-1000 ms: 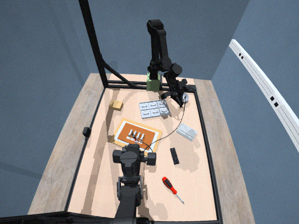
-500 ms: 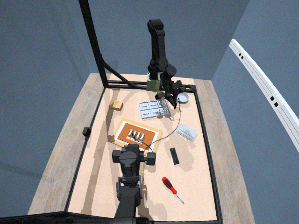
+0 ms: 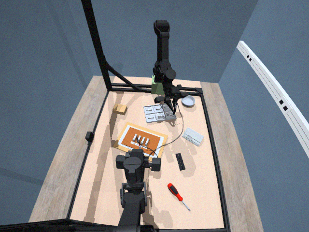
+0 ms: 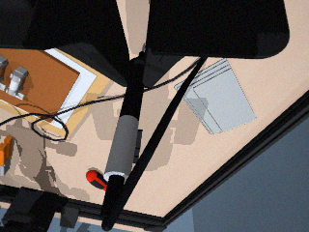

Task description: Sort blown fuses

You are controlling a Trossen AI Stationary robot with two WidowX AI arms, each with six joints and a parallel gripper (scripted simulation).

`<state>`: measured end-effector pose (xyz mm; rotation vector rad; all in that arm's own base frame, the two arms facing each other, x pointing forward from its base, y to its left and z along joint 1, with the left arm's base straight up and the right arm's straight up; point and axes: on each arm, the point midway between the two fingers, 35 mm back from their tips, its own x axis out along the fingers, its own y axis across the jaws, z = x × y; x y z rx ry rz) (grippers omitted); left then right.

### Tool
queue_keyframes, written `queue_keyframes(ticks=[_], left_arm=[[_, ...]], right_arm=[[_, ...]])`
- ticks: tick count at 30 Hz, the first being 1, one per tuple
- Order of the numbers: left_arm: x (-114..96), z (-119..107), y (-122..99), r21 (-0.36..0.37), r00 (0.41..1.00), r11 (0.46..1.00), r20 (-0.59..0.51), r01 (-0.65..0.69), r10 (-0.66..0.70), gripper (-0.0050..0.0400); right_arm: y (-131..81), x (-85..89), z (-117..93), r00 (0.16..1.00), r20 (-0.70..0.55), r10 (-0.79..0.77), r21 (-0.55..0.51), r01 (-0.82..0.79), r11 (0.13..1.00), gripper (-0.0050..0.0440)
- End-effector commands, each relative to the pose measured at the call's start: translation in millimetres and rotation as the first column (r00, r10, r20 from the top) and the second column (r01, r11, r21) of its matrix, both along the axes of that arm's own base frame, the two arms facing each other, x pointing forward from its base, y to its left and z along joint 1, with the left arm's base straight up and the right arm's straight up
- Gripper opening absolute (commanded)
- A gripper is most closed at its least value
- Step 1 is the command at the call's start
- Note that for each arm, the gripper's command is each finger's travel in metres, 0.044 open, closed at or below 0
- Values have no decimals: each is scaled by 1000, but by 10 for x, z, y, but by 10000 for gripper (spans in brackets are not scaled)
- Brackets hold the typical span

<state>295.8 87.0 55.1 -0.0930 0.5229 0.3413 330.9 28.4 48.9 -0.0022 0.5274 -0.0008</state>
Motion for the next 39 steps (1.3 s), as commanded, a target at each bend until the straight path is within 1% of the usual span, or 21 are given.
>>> queue_keyframes(ticks=[1,5,15,17,23,32,34,39], left_arm=[[38,13,-64,2,1000,1000,9,12,-12,-50],[41,-27,-171,0,999,999,2,37,-37,-50],[129,-37,-425,2,995,995,10,97,-97,-50],[129,-37,-425,2,995,995,10,97,-97,-50],[205,-19,-579,3,991,991,23,133,-133,-50],[261,-56,-815,3,982,982,22,187,-187,-50],[261,-56,-815,3,982,982,22,187,-187,-50],[291,-76,-945,2,976,976,22,217,-217,-50]], right_arm=[[11,32,63,1000,22,-1,5,1,1000,-50],[11,32,63,1000,22,-1,5,1,1000,-50],[11,32,63,1000,22,-1,5,1,1000,-50],[11,32,63,1000,22,-1,5,1,1000,-50],[11,32,63,1000,22,-1,5,1,1000,-50],[11,32,63,1000,22,-1,5,1,1000,-50],[11,32,63,1000,22,-1,5,1,1000,-50],[11,32,63,1000,22,-1,5,1,1000,-50]])
